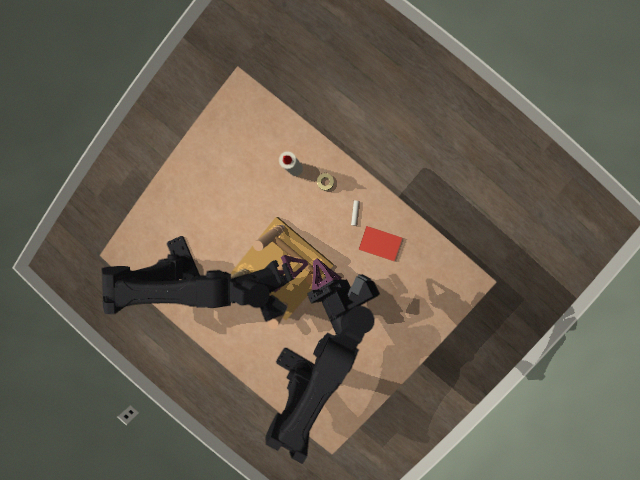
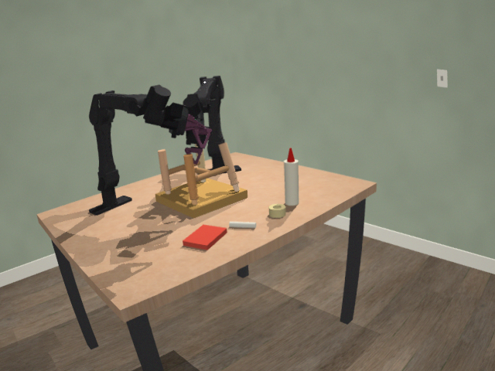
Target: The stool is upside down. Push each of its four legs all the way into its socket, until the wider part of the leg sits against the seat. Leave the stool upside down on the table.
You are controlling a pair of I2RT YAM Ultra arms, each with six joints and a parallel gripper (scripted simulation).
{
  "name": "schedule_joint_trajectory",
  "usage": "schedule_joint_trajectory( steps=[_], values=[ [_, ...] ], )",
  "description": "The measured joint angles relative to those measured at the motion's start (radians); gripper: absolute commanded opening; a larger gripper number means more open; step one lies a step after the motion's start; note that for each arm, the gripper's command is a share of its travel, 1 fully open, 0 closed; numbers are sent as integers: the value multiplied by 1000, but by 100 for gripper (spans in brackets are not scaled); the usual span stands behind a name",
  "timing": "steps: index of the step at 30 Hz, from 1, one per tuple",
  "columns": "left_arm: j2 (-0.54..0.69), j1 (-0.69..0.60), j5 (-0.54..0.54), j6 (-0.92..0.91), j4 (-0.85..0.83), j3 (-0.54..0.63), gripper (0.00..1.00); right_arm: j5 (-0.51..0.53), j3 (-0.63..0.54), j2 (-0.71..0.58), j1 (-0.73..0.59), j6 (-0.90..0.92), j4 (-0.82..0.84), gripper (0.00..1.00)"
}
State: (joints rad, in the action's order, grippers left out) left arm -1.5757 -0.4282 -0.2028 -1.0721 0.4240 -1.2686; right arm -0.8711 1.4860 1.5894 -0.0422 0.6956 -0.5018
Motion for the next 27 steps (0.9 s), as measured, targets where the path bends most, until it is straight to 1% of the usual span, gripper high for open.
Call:
schedule_joint_trajectory(
  steps=[17,18,27],
  values=[
    [0,0,0,0,0,0,100,0,0,0,0,0,0,0],
    [0,0,0,0,0,0,69,0,0,0,0,0,0,0],
    [0,0,0,0,0,0,69,0,0,0,0,0,0,0]
  ],
)
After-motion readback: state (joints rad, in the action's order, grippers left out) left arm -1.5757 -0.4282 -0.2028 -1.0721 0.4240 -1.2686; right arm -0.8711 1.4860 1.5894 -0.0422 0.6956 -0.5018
